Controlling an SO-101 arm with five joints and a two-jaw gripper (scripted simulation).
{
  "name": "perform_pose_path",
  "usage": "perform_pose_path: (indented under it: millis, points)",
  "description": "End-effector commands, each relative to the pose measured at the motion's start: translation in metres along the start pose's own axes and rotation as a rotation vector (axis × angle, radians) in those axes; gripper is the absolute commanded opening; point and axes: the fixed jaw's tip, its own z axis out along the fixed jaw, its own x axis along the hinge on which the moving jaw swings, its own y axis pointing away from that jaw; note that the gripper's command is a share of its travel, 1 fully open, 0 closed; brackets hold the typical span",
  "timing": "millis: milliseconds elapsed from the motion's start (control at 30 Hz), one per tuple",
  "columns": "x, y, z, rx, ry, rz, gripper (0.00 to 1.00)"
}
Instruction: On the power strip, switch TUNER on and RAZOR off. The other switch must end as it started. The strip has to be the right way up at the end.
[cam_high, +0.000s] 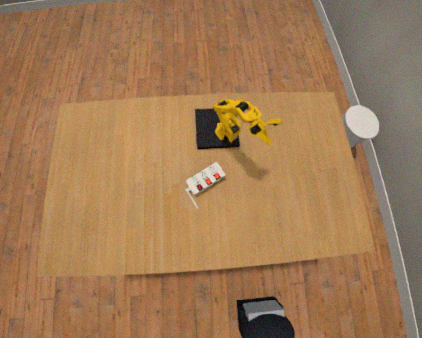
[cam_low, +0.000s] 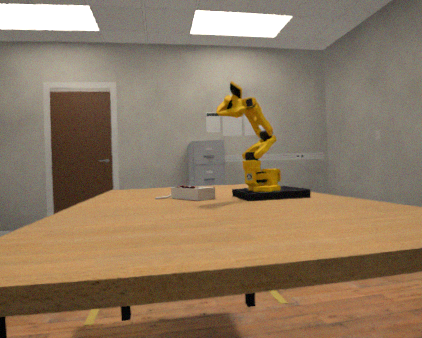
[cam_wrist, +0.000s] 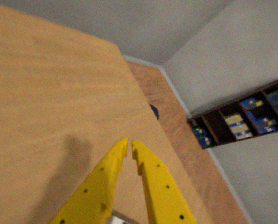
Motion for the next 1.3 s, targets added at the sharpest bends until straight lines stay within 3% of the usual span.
perform_pose_path:
  millis: [0,333,400,567,900,967,1267]
  points:
    - [0.011,-0.005,0.003,0.003,0.067,-0.129,0.0]
    - [0.043,-0.019,0.007,-0.027,0.244,-0.47,0.0]
    - [0.043,-0.019,0.007,-0.027,0.244,-0.47,0.0]
    - [0.059,-0.026,0.006,-0.072,0.331,-0.639,0.0]
    - [0.093,-0.039,0.0,-0.223,0.483,-0.961,0.0]
    - [0.093,-0.039,0.0,-0.223,0.483,-0.961,0.0]
    - [0.123,-0.049,-0.01,-0.416,0.573,-1.221,0.0]
